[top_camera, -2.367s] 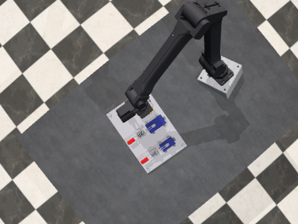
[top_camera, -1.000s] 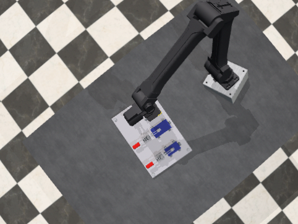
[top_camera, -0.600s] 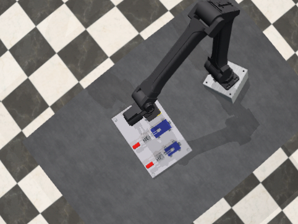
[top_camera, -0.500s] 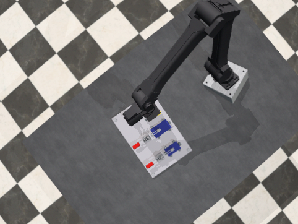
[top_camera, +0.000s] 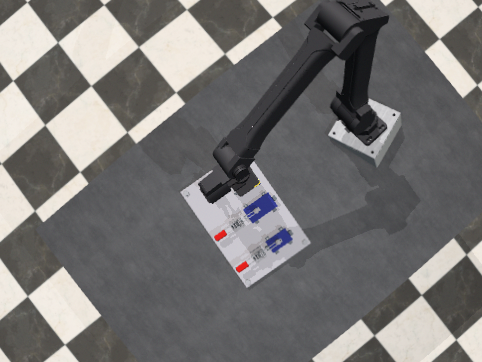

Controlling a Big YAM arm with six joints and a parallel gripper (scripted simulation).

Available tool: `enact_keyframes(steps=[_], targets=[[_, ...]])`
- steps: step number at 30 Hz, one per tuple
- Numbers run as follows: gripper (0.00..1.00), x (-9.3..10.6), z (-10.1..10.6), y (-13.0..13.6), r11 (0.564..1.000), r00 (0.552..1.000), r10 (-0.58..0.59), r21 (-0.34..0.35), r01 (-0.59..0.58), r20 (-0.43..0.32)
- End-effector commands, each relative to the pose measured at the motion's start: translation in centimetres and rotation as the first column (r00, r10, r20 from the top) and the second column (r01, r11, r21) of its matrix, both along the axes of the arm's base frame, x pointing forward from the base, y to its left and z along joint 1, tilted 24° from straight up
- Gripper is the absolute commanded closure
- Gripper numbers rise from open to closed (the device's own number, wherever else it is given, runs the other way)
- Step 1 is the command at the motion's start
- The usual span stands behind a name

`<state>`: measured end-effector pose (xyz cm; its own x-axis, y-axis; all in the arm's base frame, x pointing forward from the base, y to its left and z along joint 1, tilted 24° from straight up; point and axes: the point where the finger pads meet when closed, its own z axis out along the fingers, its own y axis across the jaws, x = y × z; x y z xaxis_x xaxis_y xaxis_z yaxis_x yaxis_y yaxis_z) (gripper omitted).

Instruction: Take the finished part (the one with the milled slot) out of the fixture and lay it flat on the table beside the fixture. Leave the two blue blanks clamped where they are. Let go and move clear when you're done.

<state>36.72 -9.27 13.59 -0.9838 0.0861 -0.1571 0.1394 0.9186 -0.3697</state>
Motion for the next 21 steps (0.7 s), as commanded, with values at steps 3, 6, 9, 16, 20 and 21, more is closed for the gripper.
enact_keyframes(steps=[3, 6, 9, 16, 20, 21], targets=[[1.0, 2.25, 3.85, 0.62, 1.0, 0.996, 0.009, -0.008, -0.008, 0.092], [1.0, 2.26, 3.87, 0.63, 1.0, 0.996, 0.009, -0.008, -0.008, 0.093], [1.0, 2.27, 3.88, 0.63, 1.0, 0.996, 0.009, -0.008, -0.008, 0.093], [1.0, 2.31, 3.92, 0.63, 1.0, 0.995, 0.009, -0.008, -0.008, 0.095], [1.0, 2.34, 3.94, 0.63, 1.0, 0.995, 0.009, -0.008, -0.008, 0.096], [1.0, 2.34, 3.95, 0.63, 1.0, 0.995, 0.009, -0.008, -0.008, 0.097]])
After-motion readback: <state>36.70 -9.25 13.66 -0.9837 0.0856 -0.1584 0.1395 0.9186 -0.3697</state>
